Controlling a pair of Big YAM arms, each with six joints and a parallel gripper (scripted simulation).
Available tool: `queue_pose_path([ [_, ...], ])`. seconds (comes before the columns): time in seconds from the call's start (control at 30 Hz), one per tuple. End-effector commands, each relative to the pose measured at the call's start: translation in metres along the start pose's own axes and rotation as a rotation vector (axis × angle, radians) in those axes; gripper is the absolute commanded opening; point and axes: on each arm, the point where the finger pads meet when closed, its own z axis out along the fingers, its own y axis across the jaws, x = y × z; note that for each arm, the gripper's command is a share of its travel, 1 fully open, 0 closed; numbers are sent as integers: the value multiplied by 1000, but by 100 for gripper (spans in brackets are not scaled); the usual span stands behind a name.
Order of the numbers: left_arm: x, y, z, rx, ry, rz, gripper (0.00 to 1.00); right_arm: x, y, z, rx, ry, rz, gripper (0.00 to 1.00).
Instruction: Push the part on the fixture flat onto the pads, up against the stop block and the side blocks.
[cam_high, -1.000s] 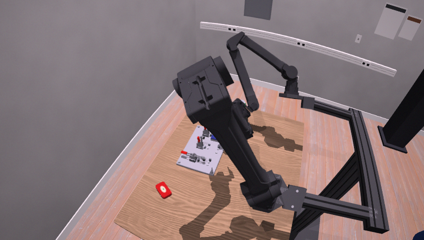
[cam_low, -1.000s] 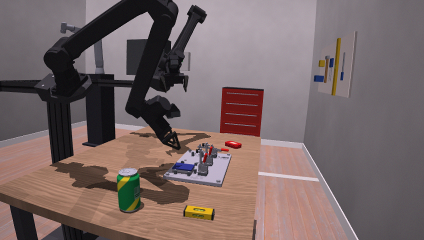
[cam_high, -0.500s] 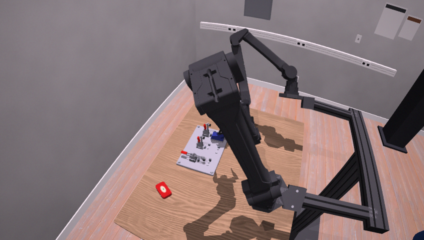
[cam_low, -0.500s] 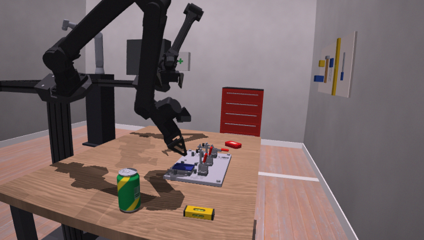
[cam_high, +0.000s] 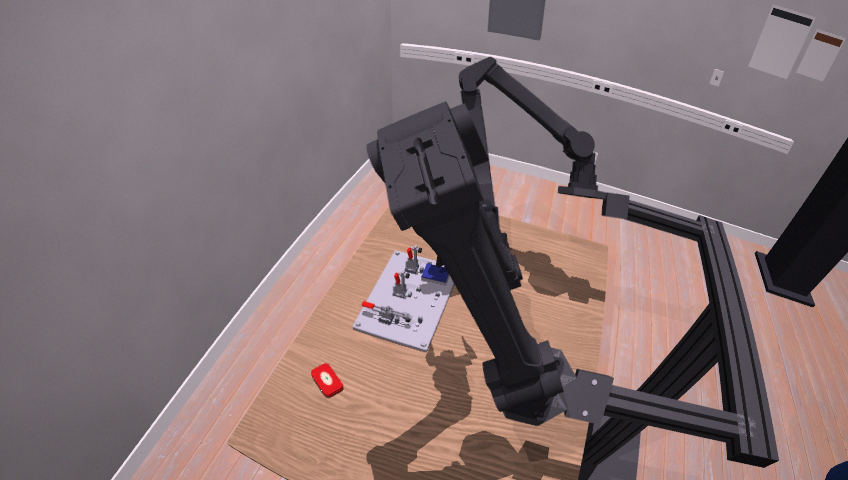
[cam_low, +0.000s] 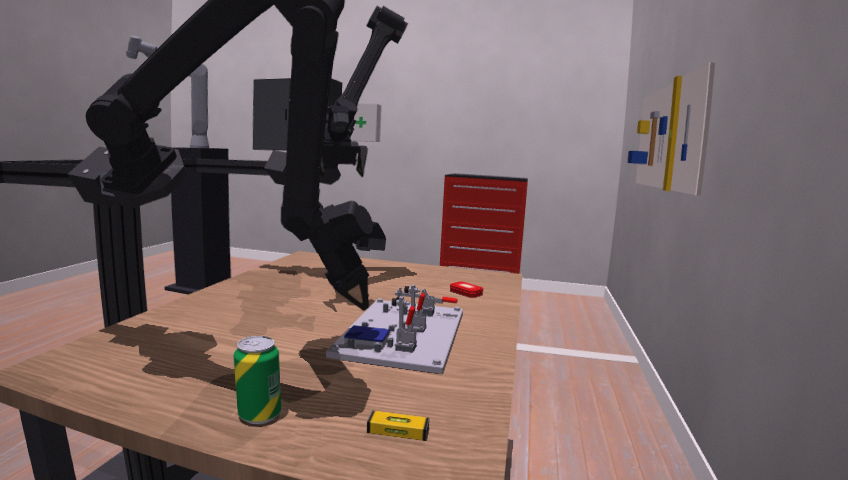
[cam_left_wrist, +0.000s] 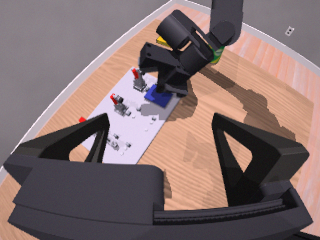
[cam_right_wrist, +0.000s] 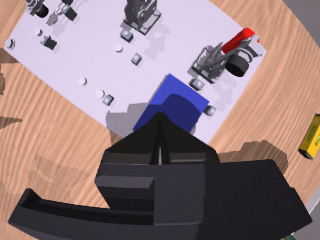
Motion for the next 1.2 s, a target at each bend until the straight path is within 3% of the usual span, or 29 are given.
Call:
queue_pose_path([
  [0.0,-10,3,2,-11,-24,-19,100,-10,11,4,-28,22,-137,0],
  [0.5,-10,3,2,-11,-24,-19,100,-11,37,26,-274,331,-844,0],
  [0.8,-10,3,2,-11,-24,-19,100,-13,33,31,-322,425,-991,0],
  [1.07,-10,3,2,-11,-24,-19,100,-25,23,32,-299,425,-962,0],
  [1.17,-10,3,2,-11,-24,-19,100,-16,23,37,-316,438,-964,0],
])
